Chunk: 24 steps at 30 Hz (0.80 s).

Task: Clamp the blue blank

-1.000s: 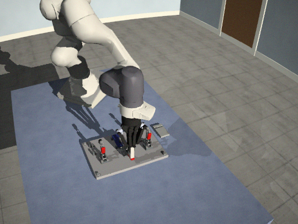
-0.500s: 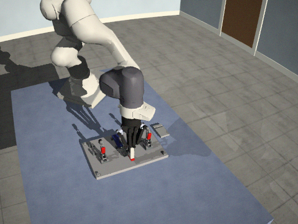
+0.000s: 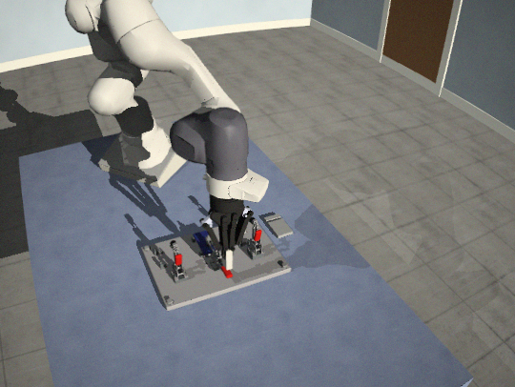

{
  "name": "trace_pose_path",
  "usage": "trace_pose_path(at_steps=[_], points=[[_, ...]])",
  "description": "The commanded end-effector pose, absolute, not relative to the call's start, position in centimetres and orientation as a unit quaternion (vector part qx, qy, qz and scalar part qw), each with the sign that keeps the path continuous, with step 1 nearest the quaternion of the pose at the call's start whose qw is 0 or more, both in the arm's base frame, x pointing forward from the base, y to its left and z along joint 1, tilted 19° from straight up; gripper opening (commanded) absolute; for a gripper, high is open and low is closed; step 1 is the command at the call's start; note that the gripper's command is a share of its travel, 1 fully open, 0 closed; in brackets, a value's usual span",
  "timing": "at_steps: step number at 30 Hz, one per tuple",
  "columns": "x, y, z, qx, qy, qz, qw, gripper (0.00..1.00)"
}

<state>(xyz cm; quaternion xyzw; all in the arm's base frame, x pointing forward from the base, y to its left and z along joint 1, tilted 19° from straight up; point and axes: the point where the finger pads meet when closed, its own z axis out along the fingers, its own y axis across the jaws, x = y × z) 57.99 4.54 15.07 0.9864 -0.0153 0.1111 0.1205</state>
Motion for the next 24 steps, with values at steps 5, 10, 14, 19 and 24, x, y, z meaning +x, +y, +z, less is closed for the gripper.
trace_pose_path(at_steps=[5,10,14,19,24], points=[[57.4,4.9,16.8,0.986,-0.015,0.107,0.124,0.00],[57.0,5.4,18.4,0.986,-0.015,0.107,0.124,0.00],[56.8,5.6,19.4,0.986,-0.015,0.107,0.124,0.00],[56.7,5.8,19.9,0.986,-0.015,0.107,0.124,0.00],[56.7,5.8,20.0,0.986,-0.015,0.107,0.124,0.00]])
